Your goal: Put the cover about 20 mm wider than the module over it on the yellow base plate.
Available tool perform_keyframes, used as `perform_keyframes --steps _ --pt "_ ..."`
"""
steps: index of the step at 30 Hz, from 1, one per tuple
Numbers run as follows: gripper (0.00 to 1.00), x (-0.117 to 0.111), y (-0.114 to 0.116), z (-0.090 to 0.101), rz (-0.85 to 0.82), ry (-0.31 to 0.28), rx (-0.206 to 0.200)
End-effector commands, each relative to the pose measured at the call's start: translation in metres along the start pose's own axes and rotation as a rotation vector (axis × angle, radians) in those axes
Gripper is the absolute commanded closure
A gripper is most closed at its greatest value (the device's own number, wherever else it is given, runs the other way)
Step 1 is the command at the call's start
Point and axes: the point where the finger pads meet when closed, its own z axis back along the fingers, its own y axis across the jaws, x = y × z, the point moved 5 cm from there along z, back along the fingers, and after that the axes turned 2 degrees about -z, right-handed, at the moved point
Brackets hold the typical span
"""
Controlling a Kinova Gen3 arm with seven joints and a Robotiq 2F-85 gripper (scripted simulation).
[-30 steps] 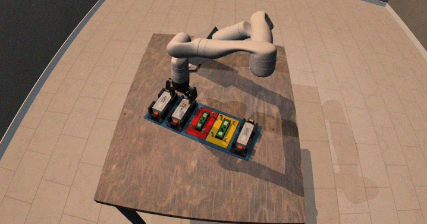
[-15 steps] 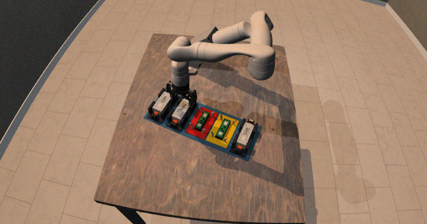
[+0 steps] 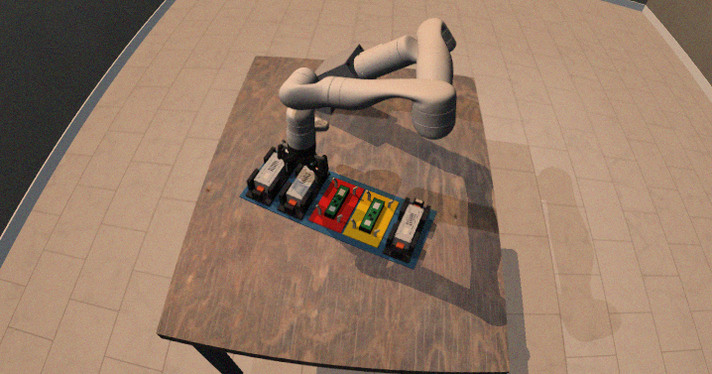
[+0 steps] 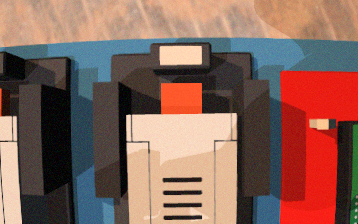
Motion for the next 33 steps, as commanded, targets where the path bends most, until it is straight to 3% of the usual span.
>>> perform_keyframes --steps 1,33 --pt "0.00 0.000 0.000 0.001 0.000 -0.002 -0.001" --pt "0.00 0.000 0.000 -0.019 0.000 -0.002 -0.001"
